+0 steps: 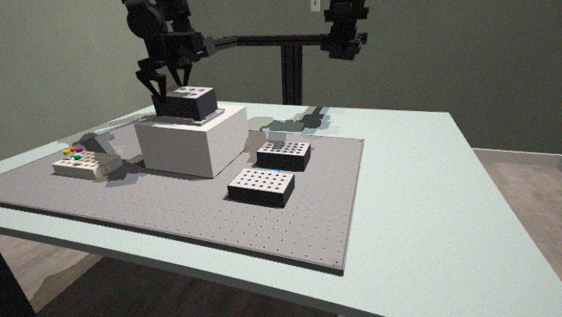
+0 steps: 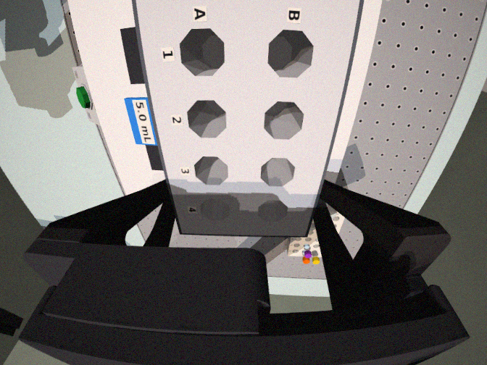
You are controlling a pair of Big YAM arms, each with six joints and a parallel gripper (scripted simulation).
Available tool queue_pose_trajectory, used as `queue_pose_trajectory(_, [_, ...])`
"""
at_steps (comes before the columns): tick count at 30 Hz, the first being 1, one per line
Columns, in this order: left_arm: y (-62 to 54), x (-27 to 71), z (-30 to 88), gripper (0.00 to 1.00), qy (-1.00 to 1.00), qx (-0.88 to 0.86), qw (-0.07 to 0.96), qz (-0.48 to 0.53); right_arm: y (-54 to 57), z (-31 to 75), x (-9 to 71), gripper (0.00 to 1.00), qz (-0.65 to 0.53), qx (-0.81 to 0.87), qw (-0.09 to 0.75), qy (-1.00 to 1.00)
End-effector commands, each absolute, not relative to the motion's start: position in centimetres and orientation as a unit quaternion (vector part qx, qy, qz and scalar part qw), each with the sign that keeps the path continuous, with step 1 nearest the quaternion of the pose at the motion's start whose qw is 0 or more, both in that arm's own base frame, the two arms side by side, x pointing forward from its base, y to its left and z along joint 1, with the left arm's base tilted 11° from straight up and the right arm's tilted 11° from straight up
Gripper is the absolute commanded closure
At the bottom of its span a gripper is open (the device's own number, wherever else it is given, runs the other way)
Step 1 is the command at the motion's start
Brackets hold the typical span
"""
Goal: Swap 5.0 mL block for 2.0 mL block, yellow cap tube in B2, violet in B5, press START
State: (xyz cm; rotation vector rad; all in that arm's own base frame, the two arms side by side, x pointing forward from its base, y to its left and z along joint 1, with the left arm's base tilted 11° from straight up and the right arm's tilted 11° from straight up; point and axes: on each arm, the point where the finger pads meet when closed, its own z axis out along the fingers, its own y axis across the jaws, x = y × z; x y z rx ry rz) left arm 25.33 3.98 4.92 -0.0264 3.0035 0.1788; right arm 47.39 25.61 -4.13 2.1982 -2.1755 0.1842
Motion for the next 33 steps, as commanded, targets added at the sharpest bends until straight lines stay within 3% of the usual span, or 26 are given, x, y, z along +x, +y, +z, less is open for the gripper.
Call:
queue_pose_trajectory(1, [4.3,26.0,5.8,1.00,0.995,-0.015,0.080,0.057,28.3,-0.4,48.2,1.00,0.062,0.723,-0.017,-0.688])
queue_pose_trajectory(33, [4.2,26.0,5.7,1.00,0.995,-0.013,0.081,0.058,27.8,-0.4,46.8,1.00,0.057,0.731,0.001,-0.680])
